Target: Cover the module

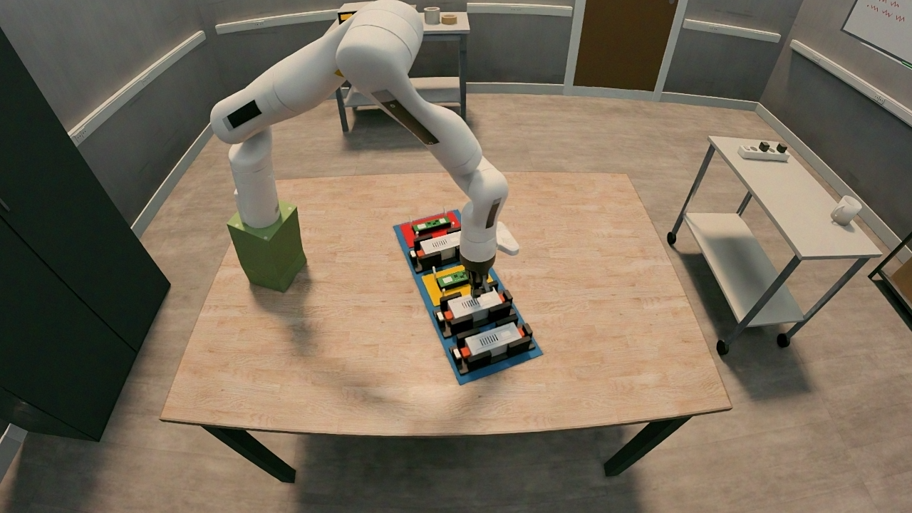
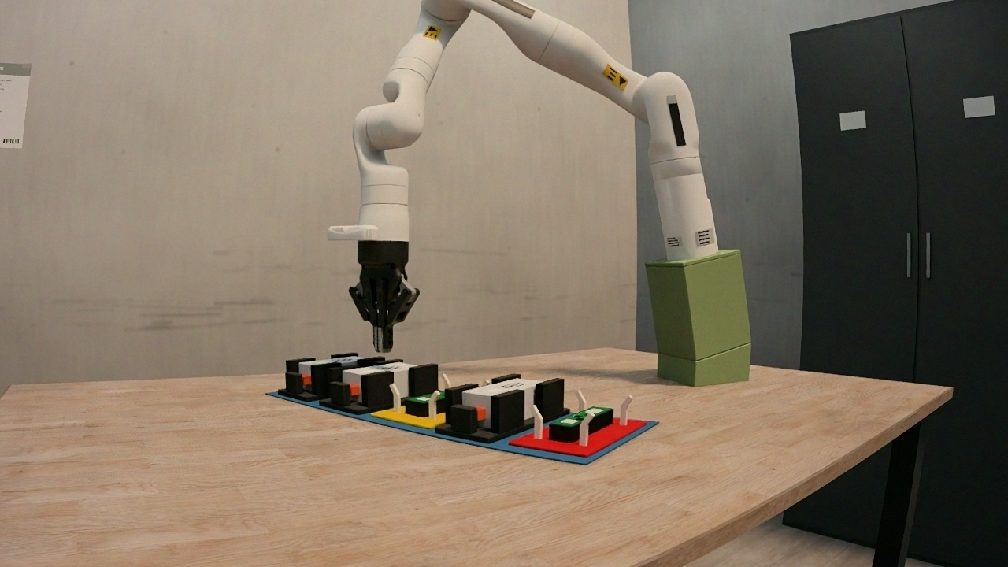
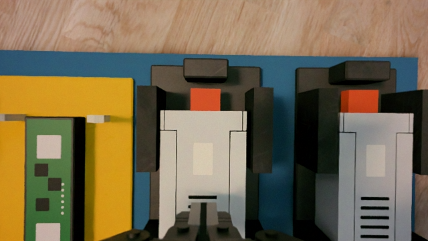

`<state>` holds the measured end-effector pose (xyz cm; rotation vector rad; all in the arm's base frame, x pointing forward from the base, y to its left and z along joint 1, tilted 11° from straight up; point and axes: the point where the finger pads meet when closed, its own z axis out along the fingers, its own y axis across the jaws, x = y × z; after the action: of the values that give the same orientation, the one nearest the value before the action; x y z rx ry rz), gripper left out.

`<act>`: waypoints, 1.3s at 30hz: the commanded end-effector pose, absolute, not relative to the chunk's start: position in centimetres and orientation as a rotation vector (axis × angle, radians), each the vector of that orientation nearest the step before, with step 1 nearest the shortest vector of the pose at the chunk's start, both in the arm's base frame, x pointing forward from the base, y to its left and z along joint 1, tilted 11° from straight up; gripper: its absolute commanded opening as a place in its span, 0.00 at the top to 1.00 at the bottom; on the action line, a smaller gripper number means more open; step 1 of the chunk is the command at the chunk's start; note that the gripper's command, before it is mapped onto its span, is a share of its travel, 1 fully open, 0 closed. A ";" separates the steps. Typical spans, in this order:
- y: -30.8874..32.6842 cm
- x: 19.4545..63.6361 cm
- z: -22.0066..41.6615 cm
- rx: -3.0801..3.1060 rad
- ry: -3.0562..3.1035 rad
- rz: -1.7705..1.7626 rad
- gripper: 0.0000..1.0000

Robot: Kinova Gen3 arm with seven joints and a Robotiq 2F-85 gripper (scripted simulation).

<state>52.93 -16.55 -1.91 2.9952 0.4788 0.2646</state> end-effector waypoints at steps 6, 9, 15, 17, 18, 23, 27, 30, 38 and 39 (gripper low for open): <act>-16.6 53.0 -1.8 2.994 0.479 0.267 0.00; -16.6 53.0 -1.8 2.994 0.479 0.267 0.00; -16.6 53.0 -1.8 2.994 0.479 0.267 0.00; -16.6 53.0 -1.8 2.994 0.479 0.267 0.00; -16.6 53.0 -1.8 2.994 0.479 0.267 0.00; -16.6 53.0 -1.8 2.994 0.479 0.267 0.00; -16.6 53.0 -1.8 2.994 0.479 0.267 0.00; -16.6 53.0 -1.8 2.994 0.479 0.267 0.00; -16.6 53.1 -2.2 2.994 0.479 0.267 0.00; -16.6 53.1 -2.3 2.994 0.479 0.267 0.00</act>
<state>52.97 -16.57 -2.19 2.9953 0.4788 0.2644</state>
